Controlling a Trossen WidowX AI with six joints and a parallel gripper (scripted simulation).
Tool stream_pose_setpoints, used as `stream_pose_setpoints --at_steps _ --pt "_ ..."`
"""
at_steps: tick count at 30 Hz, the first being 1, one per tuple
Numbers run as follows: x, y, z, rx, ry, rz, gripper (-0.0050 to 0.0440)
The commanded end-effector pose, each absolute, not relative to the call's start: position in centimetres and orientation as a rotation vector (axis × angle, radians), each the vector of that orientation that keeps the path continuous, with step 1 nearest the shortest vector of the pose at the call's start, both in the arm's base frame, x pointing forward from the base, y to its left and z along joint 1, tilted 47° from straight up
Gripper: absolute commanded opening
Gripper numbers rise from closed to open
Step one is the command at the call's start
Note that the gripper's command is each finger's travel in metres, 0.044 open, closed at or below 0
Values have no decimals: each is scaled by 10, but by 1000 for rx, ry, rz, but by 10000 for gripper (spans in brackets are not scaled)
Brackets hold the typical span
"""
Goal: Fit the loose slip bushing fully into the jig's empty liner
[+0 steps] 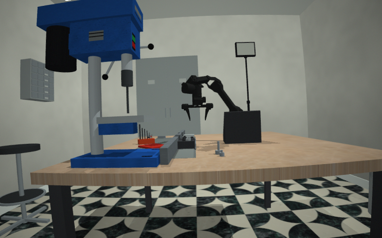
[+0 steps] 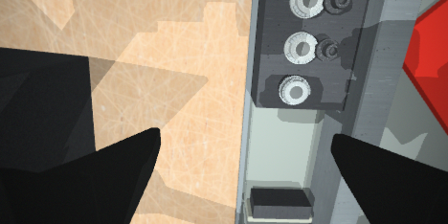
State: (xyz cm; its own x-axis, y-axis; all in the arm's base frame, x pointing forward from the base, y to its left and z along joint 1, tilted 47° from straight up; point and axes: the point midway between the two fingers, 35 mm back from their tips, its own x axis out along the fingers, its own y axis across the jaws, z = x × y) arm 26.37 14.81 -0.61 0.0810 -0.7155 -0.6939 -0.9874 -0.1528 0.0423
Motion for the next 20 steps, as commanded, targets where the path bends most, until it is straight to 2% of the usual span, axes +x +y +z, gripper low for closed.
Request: stream_pose_setpoints --at_steps 1,20 --pt "263 149 -1 -1902 1682 806 440" --pt "264 149 -1 -1908 1678 806 440"
